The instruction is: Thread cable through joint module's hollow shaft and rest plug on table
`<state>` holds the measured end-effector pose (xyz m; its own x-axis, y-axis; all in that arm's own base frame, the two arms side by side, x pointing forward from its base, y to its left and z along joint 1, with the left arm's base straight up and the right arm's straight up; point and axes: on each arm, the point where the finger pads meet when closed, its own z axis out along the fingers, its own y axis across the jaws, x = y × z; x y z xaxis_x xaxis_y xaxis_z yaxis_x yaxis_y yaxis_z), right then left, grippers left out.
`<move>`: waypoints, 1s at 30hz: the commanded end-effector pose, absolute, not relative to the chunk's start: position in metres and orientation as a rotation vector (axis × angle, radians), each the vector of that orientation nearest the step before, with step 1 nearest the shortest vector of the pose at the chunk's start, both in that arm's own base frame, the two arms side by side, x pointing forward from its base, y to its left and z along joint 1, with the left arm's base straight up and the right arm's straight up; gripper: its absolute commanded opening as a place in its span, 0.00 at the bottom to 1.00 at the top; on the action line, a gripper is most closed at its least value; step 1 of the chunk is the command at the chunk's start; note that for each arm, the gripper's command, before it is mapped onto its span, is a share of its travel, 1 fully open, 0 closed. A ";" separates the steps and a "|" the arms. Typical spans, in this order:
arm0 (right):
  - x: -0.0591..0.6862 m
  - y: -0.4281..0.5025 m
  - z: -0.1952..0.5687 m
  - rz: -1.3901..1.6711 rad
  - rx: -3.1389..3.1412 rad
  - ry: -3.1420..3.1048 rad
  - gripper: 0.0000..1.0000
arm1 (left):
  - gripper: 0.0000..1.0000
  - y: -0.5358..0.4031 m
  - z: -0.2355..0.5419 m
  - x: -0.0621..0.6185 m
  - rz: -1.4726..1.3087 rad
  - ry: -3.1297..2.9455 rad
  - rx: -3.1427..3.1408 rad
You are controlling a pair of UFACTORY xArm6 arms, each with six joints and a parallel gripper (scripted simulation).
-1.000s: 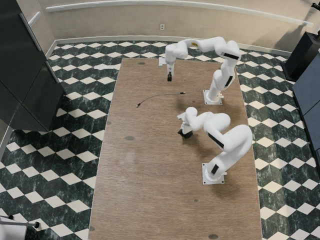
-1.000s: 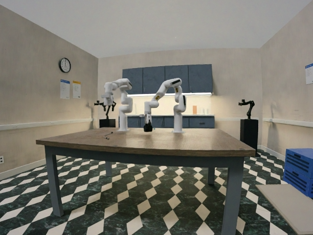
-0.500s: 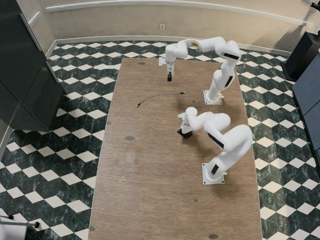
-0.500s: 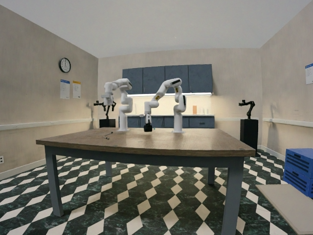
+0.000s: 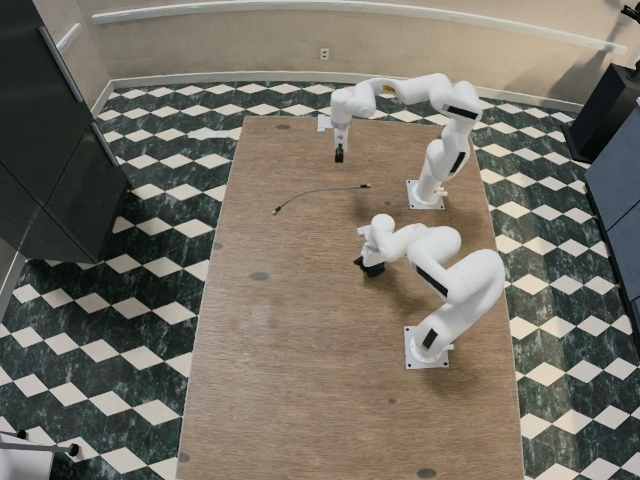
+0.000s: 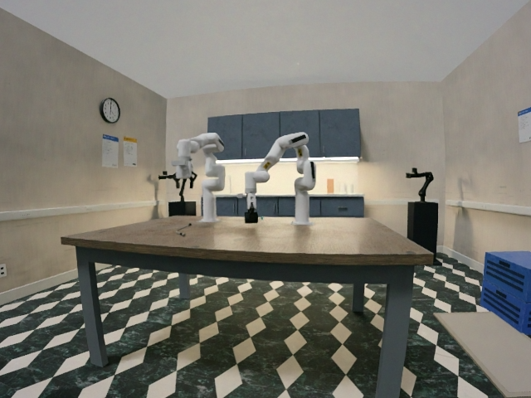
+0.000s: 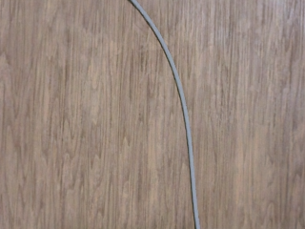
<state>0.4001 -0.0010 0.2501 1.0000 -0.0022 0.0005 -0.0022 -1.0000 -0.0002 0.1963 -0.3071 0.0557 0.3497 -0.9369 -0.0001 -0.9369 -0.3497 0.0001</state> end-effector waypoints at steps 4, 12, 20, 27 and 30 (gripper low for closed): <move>0.404 -0.001 0.256 -0.033 -3.146 -0.012 1.00 | 0.77 -0.312 0.061 0.201 0.030 -1.836 2.536; 0.404 -0.001 0.256 -0.033 -3.146 -0.012 1.00 | 0.77 -0.312 0.061 0.201 0.030 -1.897 2.491; 0.404 -0.001 0.256 -0.033 -3.146 -0.012 1.00 | 0.77 -0.312 0.061 0.201 0.030 -1.949 2.451; 0.404 -0.001 0.256 -0.033 -3.146 -0.012 1.00 | 0.77 -0.312 0.061 0.201 0.031 -2.002 2.408; 0.404 -0.001 0.256 -0.033 -3.146 -0.012 1.00 | 0.77 -0.312 0.061 0.201 0.031 -2.029 2.386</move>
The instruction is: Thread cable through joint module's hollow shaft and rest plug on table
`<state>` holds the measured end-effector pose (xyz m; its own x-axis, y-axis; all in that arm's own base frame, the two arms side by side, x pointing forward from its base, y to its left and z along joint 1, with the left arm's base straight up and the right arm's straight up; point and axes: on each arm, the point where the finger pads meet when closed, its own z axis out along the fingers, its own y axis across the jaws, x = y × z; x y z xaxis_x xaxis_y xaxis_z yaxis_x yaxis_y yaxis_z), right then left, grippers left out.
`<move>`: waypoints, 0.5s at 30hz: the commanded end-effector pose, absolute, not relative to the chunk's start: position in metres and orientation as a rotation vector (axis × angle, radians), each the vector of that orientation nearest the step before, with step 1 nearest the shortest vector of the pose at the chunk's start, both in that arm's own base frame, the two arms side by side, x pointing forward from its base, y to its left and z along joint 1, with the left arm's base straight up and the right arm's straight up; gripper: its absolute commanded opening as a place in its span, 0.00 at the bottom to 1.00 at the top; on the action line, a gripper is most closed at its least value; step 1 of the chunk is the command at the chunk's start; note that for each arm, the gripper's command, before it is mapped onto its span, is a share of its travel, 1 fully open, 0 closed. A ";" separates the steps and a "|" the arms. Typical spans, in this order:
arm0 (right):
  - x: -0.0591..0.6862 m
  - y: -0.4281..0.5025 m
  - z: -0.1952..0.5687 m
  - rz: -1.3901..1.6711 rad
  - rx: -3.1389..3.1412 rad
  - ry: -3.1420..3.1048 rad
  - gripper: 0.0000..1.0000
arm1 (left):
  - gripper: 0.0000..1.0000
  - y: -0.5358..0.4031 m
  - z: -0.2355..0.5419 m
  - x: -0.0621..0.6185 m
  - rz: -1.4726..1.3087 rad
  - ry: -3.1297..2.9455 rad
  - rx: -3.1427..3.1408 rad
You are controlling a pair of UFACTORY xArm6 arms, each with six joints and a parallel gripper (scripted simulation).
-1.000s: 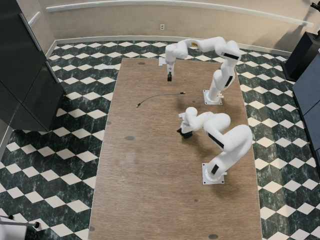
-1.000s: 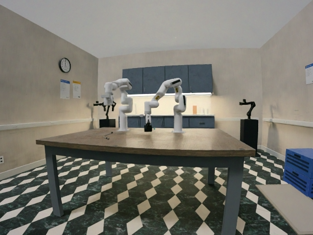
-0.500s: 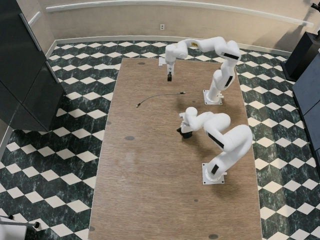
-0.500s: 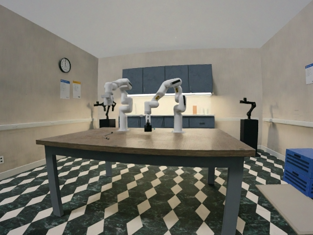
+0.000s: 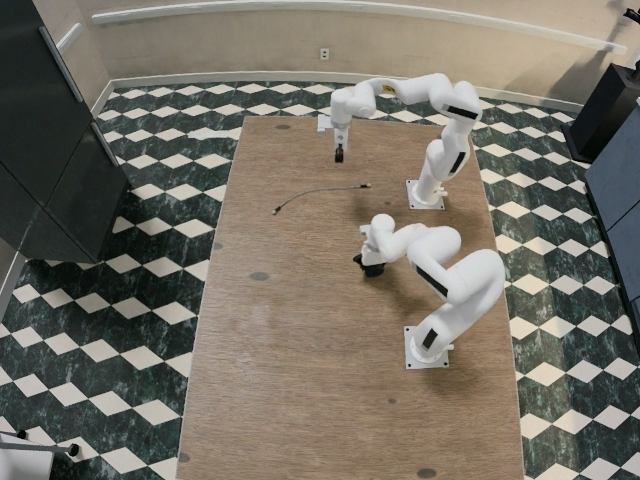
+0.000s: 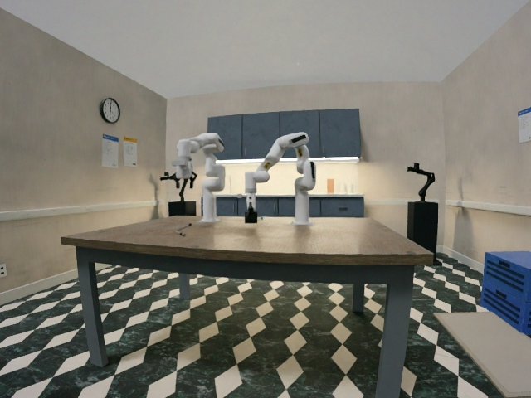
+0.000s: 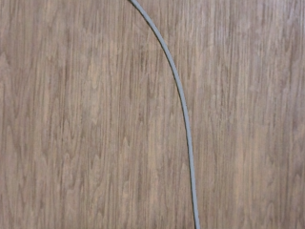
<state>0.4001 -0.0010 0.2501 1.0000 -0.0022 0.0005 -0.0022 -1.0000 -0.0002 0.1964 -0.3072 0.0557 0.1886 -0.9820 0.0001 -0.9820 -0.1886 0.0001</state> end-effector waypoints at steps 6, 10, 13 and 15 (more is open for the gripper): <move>0.404 -0.001 0.256 -0.033 -3.146 -0.012 1.00 | 0.77 -0.312 0.061 0.201 0.031 -2.058 2.362; 0.404 -0.001 0.256 -0.033 -3.146 -0.012 1.00 | 0.77 -0.312 0.061 0.201 0.031 -2.090 2.334; 0.404 -0.001 0.256 -0.033 -3.146 -0.012 1.00 | 0.77 -0.312 0.061 0.201 0.031 -2.116 2.310; 0.404 -0.001 0.256 -0.033 -3.146 -0.012 1.00 | 0.77 -0.312 0.061 0.201 0.031 -2.133 2.295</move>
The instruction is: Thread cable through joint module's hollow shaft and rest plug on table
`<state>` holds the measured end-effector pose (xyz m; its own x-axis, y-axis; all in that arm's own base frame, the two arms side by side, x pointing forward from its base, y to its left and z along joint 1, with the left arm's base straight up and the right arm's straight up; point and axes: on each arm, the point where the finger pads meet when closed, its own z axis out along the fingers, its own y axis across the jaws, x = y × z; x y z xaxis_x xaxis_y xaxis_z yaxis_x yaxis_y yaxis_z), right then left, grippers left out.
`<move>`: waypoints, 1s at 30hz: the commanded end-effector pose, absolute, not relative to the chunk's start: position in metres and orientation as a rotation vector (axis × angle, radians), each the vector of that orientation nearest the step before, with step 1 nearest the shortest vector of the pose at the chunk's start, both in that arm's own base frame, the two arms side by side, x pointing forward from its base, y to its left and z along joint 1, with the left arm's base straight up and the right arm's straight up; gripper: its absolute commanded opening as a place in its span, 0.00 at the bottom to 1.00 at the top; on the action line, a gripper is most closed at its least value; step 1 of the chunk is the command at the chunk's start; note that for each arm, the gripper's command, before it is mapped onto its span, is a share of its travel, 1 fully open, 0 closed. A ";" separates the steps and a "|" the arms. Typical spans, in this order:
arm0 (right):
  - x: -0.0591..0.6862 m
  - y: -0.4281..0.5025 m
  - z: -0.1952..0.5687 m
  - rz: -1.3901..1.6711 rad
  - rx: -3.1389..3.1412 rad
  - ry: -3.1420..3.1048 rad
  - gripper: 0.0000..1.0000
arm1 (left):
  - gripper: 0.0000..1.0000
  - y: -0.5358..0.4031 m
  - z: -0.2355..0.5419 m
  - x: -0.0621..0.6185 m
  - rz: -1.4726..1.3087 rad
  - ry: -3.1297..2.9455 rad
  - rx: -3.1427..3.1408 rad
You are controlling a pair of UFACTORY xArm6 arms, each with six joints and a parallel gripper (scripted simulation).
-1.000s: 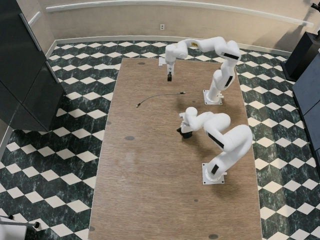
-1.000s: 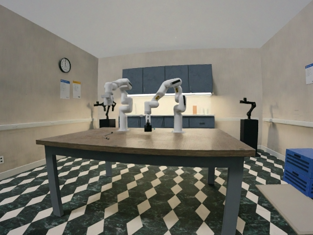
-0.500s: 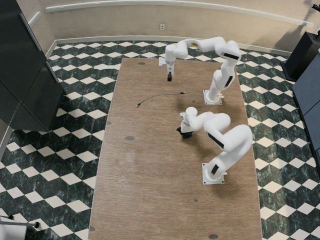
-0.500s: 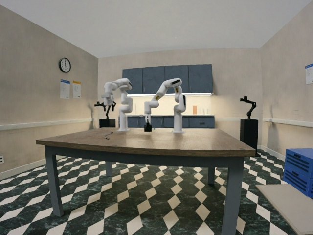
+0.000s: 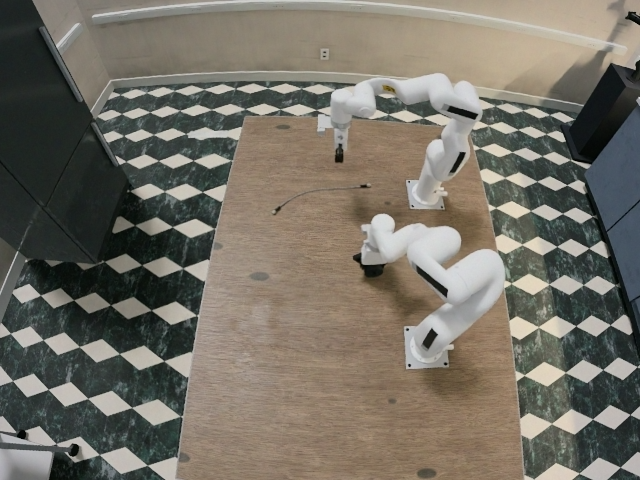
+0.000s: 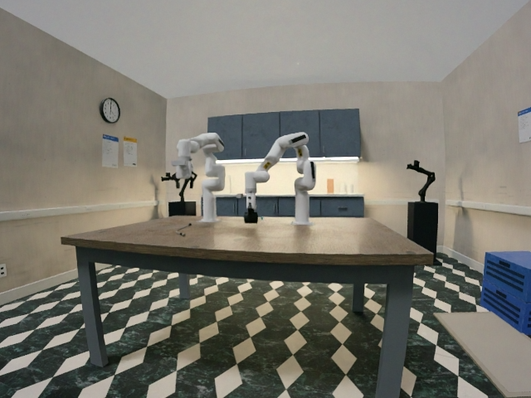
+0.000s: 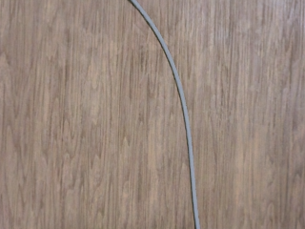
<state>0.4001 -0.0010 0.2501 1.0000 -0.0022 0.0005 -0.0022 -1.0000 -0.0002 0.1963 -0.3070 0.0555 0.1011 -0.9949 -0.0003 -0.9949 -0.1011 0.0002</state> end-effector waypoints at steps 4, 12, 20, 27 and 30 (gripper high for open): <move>0.404 -0.001 0.256 -0.033 -3.146 -0.012 1.00 | 0.77 -0.312 0.061 0.201 -0.032 2.173 -2.280; 0.404 -0.001 0.256 -0.033 -3.146 -0.012 1.00 | 0.77 -0.312 0.061 0.201 -0.032 2.221 -2.233; 0.404 -0.001 0.256 -0.033 -3.146 -0.012 1.00 | 0.77 -0.312 0.061 0.202 -0.032 2.272 -2.180; 0.404 -0.001 0.256 -0.033 -3.146 -0.012 1.00 | 0.77 -0.312 0.058 0.202 -0.032 2.271 -2.181; 0.404 -0.001 0.256 -0.033 -3.146 -0.012 1.00 | 0.77 -0.312 0.056 0.202 -0.032 2.269 -2.183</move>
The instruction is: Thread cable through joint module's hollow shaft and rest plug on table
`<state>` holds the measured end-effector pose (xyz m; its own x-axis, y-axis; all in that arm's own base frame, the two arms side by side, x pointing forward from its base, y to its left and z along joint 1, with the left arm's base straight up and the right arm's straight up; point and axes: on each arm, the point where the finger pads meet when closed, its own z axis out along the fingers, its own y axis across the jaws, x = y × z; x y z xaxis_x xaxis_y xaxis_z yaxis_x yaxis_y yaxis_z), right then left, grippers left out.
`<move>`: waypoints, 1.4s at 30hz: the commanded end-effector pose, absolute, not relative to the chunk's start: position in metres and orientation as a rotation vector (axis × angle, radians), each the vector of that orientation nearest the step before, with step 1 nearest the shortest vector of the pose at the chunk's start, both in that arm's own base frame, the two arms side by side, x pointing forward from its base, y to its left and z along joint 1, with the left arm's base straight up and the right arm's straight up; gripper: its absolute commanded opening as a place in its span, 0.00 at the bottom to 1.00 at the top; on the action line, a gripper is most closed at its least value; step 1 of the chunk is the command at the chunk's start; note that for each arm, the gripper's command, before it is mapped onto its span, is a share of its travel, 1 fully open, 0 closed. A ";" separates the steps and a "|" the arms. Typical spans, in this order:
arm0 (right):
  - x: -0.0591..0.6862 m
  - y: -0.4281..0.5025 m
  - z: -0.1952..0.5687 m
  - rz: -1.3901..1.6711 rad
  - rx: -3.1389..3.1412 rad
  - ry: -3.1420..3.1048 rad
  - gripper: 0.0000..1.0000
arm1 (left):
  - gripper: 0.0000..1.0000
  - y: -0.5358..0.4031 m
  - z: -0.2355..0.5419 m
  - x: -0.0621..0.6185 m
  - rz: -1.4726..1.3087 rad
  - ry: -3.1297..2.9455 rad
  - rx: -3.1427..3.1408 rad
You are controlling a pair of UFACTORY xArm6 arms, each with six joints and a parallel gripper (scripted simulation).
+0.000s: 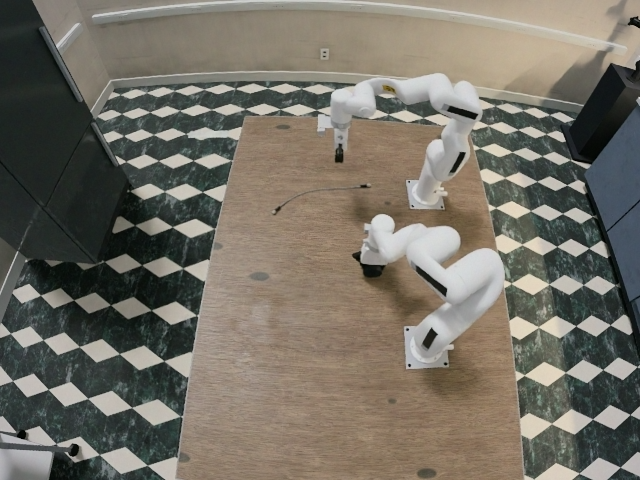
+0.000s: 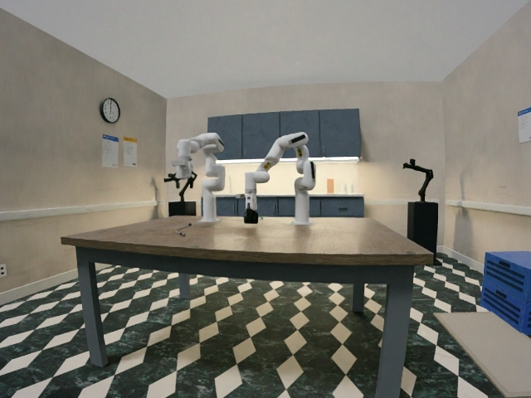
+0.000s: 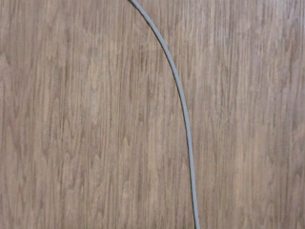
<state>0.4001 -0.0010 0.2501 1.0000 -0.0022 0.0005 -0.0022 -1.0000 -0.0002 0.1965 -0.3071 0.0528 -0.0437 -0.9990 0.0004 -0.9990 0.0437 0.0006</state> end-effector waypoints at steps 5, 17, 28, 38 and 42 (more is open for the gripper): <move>0.404 -0.001 0.256 -0.033 -3.146 -0.012 1.00 | 0.77 -0.312 0.052 0.202 0.032 -2.256 2.176; 0.404 -0.001 0.256 -0.033 -3.146 -0.012 1.00 | 0.77 -0.312 0.045 0.202 0.033 -2.253 2.180; 0.404 -0.001 0.256 -0.033 -3.146 -0.012 1.00 | 0.77 -0.313 0.041 0.202 0.033 -2.247 2.186; 0.404 -0.001 0.256 -0.033 -3.146 -0.012 1.00 | 0.77 -0.313 0.041 0.202 0.033 -2.240 2.193; 0.404 -0.001 0.256 -0.033 -3.146 -0.012 1.00 | 1.00 -0.313 0.042 0.202 0.033 -2.240 2.193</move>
